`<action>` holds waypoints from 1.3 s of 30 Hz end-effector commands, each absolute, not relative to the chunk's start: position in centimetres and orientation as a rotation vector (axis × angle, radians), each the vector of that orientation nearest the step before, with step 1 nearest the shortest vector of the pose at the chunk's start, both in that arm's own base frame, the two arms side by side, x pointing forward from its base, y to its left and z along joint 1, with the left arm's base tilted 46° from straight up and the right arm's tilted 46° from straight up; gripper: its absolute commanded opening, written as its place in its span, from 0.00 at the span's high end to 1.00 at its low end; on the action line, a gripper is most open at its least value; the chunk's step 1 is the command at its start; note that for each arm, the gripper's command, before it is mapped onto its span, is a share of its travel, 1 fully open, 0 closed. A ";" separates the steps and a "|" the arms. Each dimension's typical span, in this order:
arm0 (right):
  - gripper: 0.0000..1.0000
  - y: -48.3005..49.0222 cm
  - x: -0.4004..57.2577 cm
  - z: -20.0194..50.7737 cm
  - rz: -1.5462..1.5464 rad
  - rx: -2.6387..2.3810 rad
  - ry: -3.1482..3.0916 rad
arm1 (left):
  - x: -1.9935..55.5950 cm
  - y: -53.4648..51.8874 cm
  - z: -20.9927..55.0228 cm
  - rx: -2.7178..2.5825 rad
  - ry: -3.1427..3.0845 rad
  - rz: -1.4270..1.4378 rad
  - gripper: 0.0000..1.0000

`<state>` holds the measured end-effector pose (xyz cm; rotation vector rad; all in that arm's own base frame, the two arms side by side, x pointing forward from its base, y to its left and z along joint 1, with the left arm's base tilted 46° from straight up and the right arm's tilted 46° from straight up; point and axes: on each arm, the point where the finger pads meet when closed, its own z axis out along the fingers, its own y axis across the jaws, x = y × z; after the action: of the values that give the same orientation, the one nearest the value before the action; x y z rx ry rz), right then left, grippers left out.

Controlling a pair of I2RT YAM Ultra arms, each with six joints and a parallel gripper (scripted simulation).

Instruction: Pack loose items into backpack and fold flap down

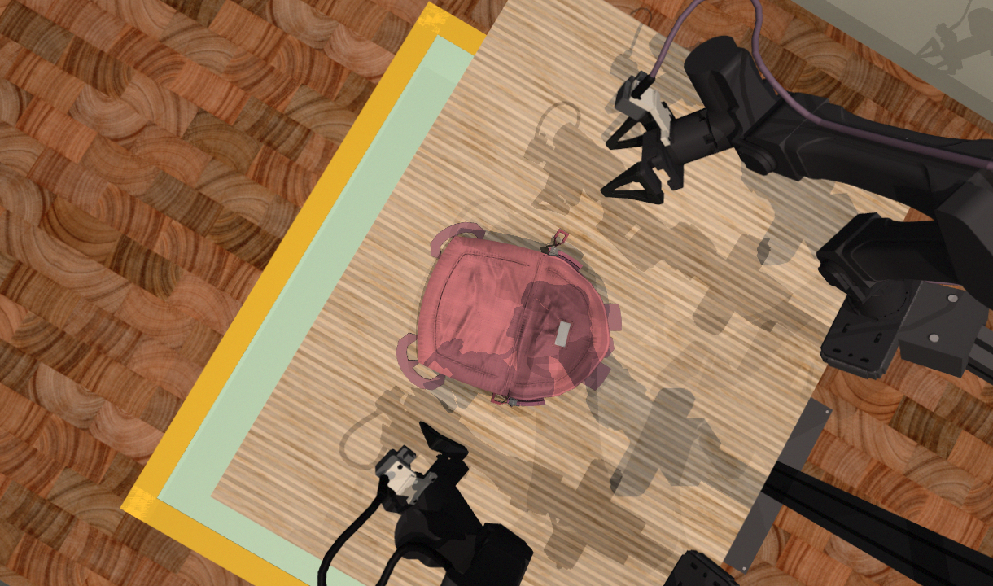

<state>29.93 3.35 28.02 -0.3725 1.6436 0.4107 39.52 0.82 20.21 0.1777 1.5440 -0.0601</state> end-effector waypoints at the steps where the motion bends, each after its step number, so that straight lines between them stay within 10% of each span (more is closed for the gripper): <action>1: 0.10 1.8 28.4 30.5 0.277 -0.249 1.663 | 41.1 3.5 21.6 0.039 1.559 0.092 0.10; 39: 0.10 -1.9 23.5 38.0 -0.090 -0.037 1.552 | 40.5 3.7 20.8 0.032 1.566 0.087 0.10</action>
<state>24.44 -2.23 36.44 -0.0303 1.5846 -0.0754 40.54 3.92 20.58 0.0267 1.5716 0.0863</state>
